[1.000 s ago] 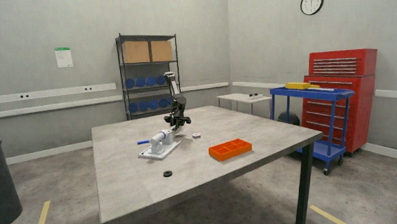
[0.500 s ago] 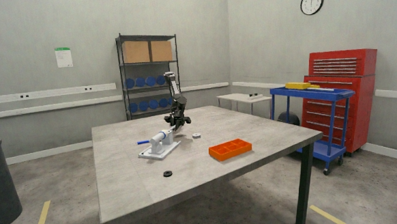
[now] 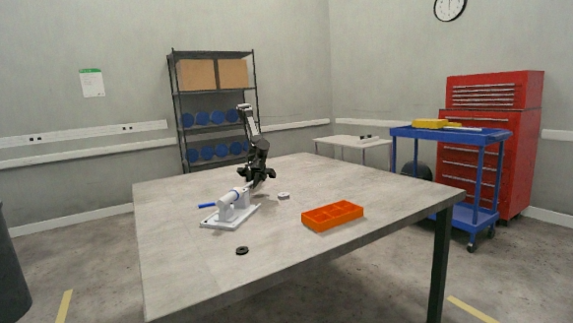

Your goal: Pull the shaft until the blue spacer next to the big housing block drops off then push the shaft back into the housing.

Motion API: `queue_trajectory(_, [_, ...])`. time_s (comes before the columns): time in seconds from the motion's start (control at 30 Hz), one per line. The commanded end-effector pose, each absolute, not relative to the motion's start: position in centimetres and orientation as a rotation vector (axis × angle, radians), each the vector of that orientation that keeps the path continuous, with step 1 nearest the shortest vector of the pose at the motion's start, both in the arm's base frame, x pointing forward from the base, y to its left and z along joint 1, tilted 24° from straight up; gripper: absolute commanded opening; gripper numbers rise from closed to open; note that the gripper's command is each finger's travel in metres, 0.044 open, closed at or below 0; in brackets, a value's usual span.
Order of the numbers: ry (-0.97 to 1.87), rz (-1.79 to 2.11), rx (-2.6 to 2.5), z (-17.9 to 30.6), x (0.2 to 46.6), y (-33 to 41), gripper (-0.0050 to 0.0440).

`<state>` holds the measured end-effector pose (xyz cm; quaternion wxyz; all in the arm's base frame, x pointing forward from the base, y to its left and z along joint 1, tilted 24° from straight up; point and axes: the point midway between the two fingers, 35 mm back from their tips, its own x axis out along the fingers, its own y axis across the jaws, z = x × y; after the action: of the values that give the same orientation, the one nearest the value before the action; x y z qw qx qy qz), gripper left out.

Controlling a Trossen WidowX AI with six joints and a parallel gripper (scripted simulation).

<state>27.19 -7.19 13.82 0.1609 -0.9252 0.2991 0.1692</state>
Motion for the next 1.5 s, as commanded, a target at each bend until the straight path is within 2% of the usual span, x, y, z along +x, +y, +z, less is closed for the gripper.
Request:
queue_trajectory(0.0, [0.853, 0.449, -2.641, 14.40, 27.08, -7.15, -0.0050])
queue_trajectory(1.47, [0.852, 0.453, -2.644, 14.60, 27.38, -7.19, -0.0050])
